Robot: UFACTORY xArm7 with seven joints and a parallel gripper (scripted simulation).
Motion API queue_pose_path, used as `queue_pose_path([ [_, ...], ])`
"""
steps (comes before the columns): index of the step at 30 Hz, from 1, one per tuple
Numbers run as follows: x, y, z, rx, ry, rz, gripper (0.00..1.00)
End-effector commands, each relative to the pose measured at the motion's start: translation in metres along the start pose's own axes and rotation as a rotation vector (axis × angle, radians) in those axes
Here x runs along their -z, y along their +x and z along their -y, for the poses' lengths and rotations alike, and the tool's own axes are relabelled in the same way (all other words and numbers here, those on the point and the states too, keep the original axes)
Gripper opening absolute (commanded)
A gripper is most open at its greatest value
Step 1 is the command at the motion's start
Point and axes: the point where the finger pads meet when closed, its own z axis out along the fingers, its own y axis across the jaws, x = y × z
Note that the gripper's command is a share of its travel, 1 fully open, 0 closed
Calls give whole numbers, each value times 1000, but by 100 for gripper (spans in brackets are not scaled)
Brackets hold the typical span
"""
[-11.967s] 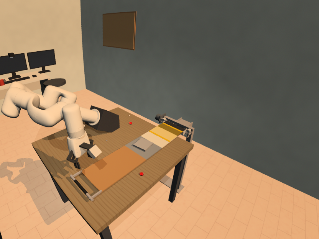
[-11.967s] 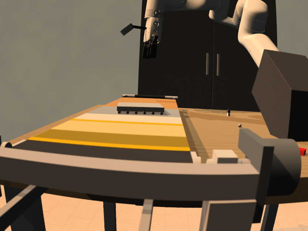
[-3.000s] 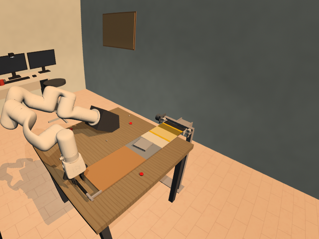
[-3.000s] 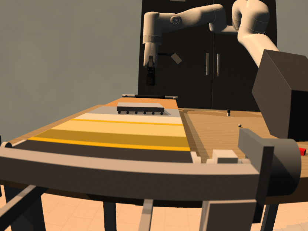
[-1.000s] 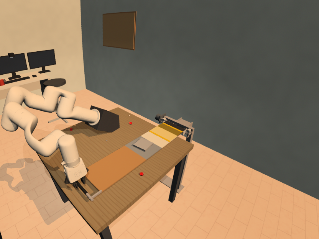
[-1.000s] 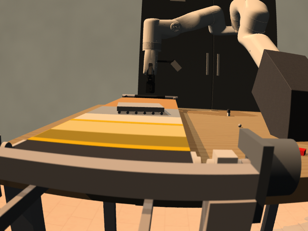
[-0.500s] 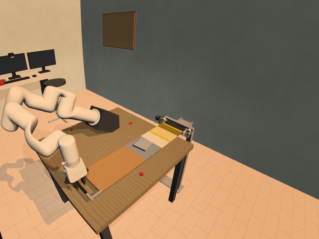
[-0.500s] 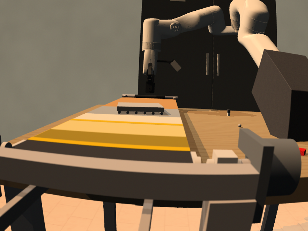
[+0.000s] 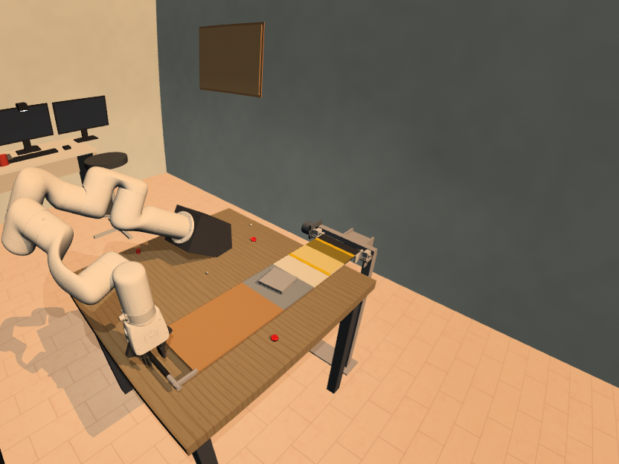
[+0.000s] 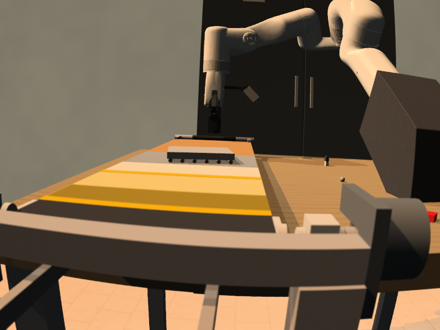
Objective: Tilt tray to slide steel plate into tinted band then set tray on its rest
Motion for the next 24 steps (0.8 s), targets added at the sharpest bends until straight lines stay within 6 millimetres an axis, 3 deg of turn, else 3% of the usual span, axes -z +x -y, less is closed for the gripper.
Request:
queue_pose_path([
  [1,1,-1,0,0,1,4,40],
  [24,-21,-1,0,0,1,4,40],
])
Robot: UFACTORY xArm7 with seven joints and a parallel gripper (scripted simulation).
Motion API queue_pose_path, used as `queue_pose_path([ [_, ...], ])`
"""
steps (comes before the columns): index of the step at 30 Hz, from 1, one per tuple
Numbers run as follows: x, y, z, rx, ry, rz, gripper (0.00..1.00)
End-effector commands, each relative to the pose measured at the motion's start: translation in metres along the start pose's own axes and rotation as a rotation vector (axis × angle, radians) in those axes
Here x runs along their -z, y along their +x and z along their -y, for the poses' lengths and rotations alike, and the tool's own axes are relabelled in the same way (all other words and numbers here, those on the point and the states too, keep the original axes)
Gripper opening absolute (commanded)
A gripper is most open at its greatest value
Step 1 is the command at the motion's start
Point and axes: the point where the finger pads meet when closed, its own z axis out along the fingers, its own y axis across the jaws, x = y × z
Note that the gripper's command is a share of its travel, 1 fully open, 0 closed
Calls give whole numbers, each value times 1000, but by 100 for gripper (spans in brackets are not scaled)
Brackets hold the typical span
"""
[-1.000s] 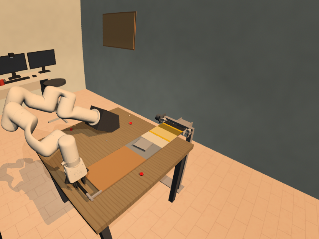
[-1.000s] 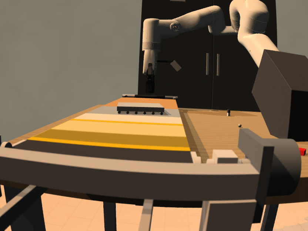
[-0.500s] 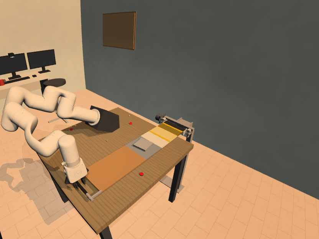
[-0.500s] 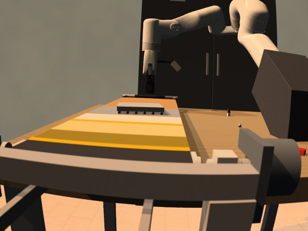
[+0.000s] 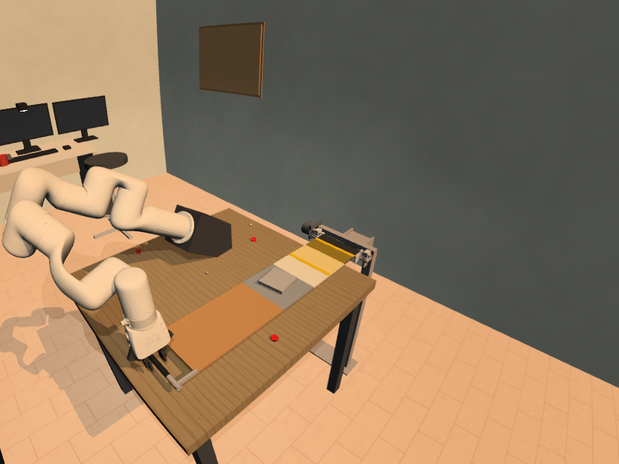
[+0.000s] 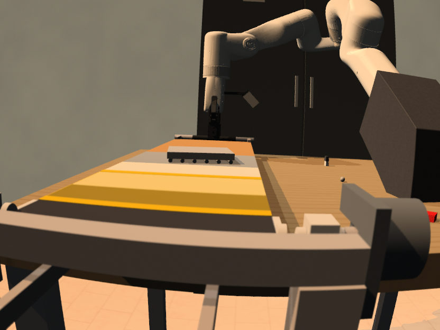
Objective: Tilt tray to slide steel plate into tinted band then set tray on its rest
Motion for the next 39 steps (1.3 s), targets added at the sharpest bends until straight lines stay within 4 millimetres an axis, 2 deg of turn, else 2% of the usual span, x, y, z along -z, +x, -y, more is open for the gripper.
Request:
queue_pose_path([
  [1,-8,-1,0,0,1,4,40],
  [18,-29,-2,0,0,1,4,40],
  [39,-30,-2,0,0,1,4,40],
])
